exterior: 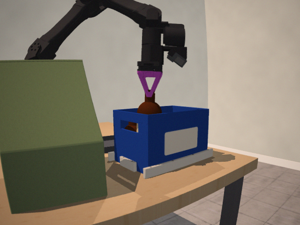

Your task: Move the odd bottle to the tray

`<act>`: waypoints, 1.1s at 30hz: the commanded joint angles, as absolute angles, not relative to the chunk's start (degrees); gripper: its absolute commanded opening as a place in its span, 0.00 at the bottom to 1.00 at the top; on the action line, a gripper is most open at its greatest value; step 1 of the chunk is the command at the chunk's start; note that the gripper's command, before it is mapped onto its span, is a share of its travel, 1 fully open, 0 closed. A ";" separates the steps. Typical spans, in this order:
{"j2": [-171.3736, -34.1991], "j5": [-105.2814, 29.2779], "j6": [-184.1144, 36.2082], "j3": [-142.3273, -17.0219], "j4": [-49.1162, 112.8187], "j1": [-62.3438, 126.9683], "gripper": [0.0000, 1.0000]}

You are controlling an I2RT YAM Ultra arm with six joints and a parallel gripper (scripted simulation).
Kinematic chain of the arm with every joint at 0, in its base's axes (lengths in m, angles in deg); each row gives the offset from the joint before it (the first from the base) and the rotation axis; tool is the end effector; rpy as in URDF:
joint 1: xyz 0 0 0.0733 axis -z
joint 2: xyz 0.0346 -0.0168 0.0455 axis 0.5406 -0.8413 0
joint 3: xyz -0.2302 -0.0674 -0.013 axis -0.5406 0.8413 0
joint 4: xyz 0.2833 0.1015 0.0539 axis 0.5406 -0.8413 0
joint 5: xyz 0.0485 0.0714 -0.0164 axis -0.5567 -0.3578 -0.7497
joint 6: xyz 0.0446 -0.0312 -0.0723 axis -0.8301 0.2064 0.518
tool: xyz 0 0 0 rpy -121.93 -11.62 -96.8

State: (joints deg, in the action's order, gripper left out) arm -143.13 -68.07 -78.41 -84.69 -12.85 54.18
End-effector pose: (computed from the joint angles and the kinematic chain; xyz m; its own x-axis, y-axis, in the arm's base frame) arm 0.3324 -0.0867 -0.0841 -0.8259 0.3828 0.4139 0.5481 0.7172 0.4304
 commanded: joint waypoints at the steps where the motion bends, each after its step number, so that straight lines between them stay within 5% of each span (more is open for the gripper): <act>1: -140.69 -67.73 -77.96 -86.76 -13.17 56.23 0.00; 33: -140.26 -67.40 -77.29 -87.91 -15.39 56.88 0.00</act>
State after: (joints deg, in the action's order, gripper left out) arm -142.65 -67.83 -78.00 -85.54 -14.14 54.66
